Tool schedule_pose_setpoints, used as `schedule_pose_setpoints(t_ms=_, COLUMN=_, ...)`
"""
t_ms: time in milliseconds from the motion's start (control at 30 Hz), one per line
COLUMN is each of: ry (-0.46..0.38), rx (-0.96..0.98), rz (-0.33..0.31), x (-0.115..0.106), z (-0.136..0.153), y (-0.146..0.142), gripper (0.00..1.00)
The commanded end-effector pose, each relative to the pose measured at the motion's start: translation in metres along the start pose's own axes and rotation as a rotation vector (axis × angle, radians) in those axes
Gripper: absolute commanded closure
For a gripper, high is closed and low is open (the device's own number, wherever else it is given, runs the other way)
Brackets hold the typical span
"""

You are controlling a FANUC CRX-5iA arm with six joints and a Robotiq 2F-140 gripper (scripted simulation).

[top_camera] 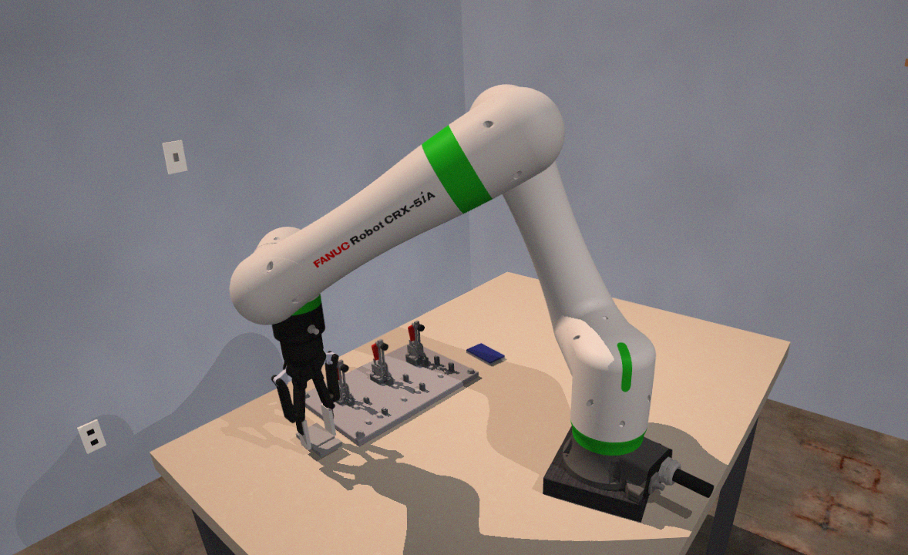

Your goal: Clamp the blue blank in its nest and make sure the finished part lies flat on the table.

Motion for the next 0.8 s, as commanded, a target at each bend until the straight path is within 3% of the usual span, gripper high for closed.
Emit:
schedule_pose_setpoints(t_ms=0, ry=0.001, rx=0.0, rz=0.0, x=0.0022, z=-0.0002, y=-0.0002, gripper=1.0)
schedule_pose_setpoints(t_ms=767, ry=0.001, rx=0.0, rz=0.0, x=0.0067, z=-0.0002, y=-0.0002, gripper=1.0)
Point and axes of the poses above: the point where the finger pads meet when closed, its own x axis out along the fingers, its own y axis across the jaws, z = x × y, the point moved 10 cm from there along -x, back along the fingers, and after that the axes turned 12 degrees about x, right-handed, at the moved point
